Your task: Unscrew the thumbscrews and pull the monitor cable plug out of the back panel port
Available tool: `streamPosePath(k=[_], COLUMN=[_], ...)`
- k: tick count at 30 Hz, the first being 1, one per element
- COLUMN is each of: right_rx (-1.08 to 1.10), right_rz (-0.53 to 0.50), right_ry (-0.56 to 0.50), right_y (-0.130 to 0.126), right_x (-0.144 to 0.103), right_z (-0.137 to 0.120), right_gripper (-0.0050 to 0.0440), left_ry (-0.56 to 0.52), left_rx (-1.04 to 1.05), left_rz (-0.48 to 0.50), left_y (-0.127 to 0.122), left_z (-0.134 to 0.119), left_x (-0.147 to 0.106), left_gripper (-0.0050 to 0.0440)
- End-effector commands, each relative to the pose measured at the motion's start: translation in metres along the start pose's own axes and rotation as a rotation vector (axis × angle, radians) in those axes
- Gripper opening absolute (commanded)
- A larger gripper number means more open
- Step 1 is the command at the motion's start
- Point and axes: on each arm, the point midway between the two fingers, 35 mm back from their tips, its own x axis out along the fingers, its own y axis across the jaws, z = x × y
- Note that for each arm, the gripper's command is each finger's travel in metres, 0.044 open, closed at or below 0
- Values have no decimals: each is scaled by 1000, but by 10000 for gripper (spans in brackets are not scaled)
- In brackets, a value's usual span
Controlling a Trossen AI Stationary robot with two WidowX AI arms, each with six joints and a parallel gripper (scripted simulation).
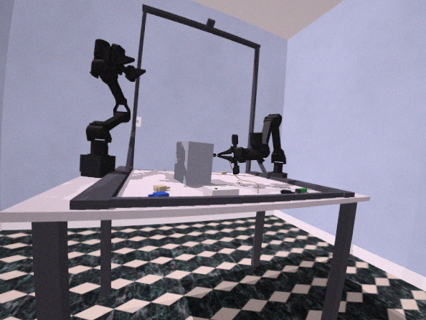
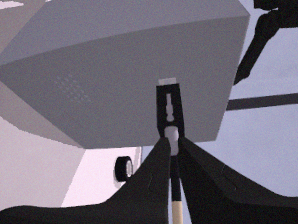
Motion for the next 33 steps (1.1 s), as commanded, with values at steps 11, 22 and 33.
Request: streamPosePath(k=[11,22,33], right_rx=[-4,-4,-4], right_rz=[3,3,3], right_ry=[-1,-1,-1], right_y=[1,1,1], right_x=[0,0,0], right_z=[3,3,3], right_gripper=[440,440,440], left_ry=[-9,-8,-8], left_rx=[-72,-126,-126], left_rz=[-78,-116,-116], left_y=[-7,-6,-6], left_z=[4,4,4], left_x=[0,0,0], left_gripper=[0,48,312])
